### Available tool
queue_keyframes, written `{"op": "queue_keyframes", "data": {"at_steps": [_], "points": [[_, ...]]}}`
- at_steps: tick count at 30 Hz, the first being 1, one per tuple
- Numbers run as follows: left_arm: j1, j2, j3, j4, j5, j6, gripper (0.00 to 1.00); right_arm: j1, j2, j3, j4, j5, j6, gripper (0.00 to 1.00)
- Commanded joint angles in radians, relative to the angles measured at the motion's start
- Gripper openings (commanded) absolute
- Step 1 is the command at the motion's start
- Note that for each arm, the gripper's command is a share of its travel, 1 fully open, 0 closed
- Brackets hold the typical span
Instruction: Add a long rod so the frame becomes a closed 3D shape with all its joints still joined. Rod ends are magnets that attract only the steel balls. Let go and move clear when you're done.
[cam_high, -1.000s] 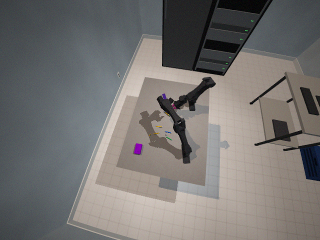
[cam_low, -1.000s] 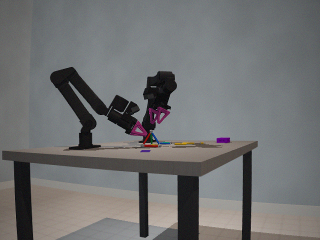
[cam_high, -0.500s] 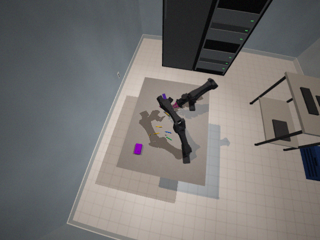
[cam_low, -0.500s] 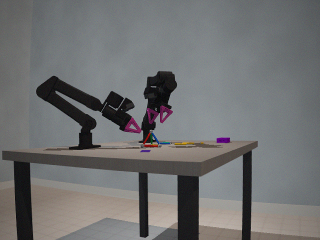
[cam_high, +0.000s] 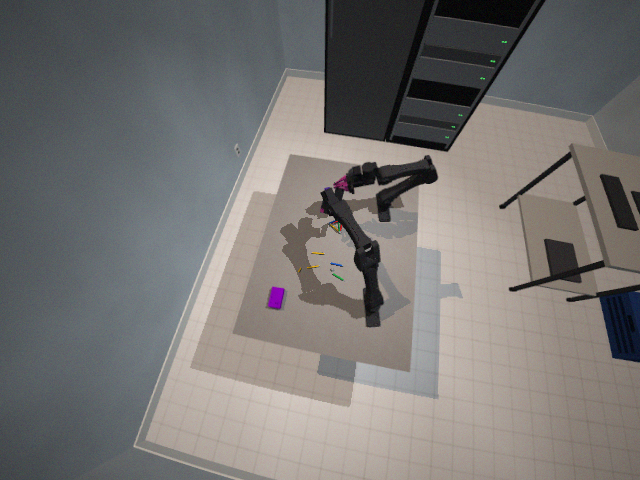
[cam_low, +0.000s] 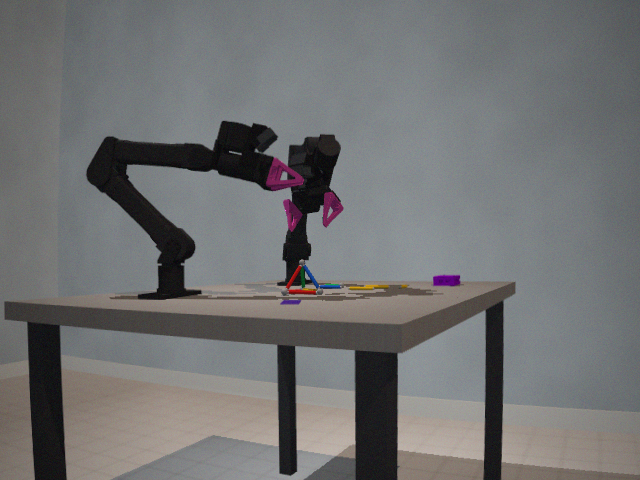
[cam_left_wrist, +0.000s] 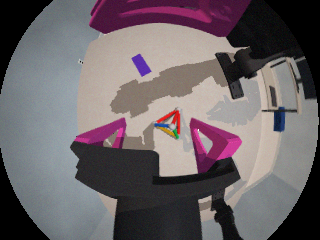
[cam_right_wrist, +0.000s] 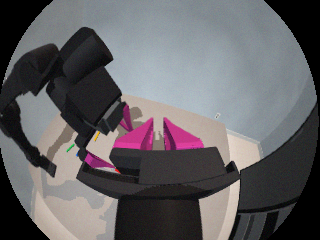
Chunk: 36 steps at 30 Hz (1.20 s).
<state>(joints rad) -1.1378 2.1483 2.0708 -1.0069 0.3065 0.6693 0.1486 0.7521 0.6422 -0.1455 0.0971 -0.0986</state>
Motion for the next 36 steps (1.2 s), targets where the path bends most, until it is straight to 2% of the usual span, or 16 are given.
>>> {"op": "queue_keyframes", "data": {"at_steps": [1,7,9,11,14,19,36], "points": [[-0.035,-0.072,-0.085,0.160,-0.053,-0.202,1.00,-0.040,0.066,0.107,0.065,-0.043,0.041,0.15],[-0.089,-0.153,-0.310,0.323,-0.163,-0.445,1.00,-0.105,0.182,0.270,0.126,-0.082,0.079,0.15],[-0.089,-0.153,-0.310,0.323,-0.163,-0.445,1.00,-0.105,0.182,0.270,0.126,-0.082,0.079,0.15],[-0.115,-0.184,-0.439,0.395,-0.219,-0.541,1.00,-0.126,0.231,0.330,0.148,-0.094,0.093,0.15],[-0.142,-0.207,-0.507,0.452,-0.264,-0.630,1.00,-0.146,0.269,0.383,0.161,-0.103,0.102,0.15],[-0.169,-0.226,-0.552,0.490,-0.303,-0.683,1.00,-0.155,0.299,0.418,0.151,-0.097,0.098,0.15],[-0.170,-0.214,-0.547,0.488,-0.308,-0.671,1.00,-0.149,0.291,0.409,0.150,-0.097,0.098,0.15]]}}
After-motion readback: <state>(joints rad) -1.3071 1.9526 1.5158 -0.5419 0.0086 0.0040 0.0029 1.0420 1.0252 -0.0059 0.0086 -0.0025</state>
